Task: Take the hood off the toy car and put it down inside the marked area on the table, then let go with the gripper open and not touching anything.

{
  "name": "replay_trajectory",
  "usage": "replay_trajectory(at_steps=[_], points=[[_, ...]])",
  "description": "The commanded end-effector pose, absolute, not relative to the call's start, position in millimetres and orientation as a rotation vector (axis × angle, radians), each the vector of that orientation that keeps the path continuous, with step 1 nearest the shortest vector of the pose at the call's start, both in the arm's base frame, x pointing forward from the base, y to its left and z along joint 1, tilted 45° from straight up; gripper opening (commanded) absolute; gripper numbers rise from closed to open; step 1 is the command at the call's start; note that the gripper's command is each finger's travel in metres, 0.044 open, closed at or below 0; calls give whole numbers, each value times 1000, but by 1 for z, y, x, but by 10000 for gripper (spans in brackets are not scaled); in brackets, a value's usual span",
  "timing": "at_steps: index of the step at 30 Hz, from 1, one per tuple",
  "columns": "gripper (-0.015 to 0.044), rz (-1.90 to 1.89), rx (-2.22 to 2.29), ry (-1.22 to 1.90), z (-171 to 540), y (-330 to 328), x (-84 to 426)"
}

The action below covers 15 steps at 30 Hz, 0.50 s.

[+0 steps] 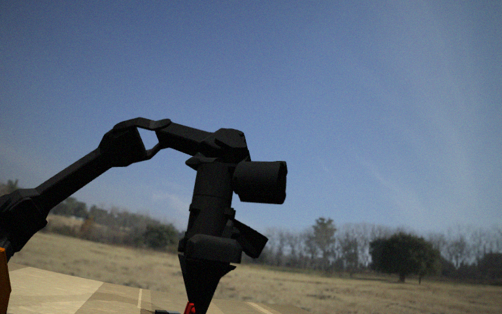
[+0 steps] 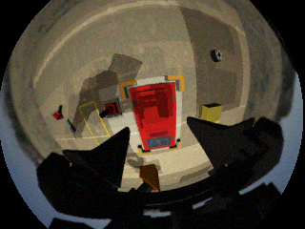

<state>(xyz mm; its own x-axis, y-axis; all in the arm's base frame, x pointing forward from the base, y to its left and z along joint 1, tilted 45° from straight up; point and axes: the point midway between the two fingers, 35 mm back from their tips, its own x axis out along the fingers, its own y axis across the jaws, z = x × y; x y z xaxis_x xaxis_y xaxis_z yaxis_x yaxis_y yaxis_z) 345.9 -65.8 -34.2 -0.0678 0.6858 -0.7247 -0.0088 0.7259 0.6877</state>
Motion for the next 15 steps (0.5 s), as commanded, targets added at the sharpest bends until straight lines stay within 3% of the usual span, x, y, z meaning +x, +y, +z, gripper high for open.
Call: replay_trajectory(at_steps=[1, 15], points=[[440, 625, 579, 1554, -38, -62, 344], [440, 625, 579, 1554, -47, -56, 344]])
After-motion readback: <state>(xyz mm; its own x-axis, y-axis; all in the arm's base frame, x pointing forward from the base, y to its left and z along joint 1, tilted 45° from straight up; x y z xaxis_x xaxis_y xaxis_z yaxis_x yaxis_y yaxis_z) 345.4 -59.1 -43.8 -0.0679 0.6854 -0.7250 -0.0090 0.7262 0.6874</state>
